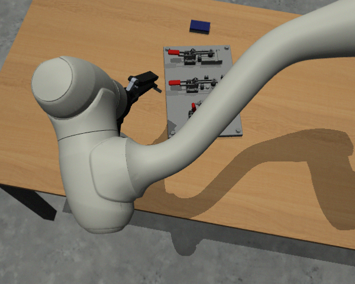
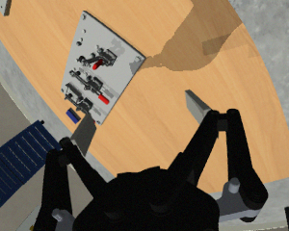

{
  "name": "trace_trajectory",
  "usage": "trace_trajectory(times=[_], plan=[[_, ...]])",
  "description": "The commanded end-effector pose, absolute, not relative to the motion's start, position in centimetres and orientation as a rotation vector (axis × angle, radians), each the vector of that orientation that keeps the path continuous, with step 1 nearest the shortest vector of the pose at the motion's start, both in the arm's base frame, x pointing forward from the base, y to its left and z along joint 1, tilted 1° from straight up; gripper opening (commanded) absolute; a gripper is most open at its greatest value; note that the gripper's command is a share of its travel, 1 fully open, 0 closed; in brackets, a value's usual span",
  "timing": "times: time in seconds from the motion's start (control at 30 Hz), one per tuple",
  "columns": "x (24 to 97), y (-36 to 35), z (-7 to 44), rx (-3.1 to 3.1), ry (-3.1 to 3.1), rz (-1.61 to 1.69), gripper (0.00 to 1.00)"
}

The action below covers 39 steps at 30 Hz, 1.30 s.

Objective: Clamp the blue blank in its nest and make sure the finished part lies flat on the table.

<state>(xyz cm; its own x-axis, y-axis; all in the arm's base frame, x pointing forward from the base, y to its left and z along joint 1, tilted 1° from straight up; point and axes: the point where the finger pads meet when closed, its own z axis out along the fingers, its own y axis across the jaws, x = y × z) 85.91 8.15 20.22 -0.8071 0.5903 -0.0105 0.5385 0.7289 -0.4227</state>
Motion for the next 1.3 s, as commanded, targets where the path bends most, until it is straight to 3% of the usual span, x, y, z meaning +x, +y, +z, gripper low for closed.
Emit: trace_trajectory(times=[0.0, 1.27], plan=[[85.5, 6.6, 20.3, -1.036, -2.783, 0.600, 1.00], [80.9, -5.3, 20.1, -2.019, -2.324, 0.427, 1.00]])
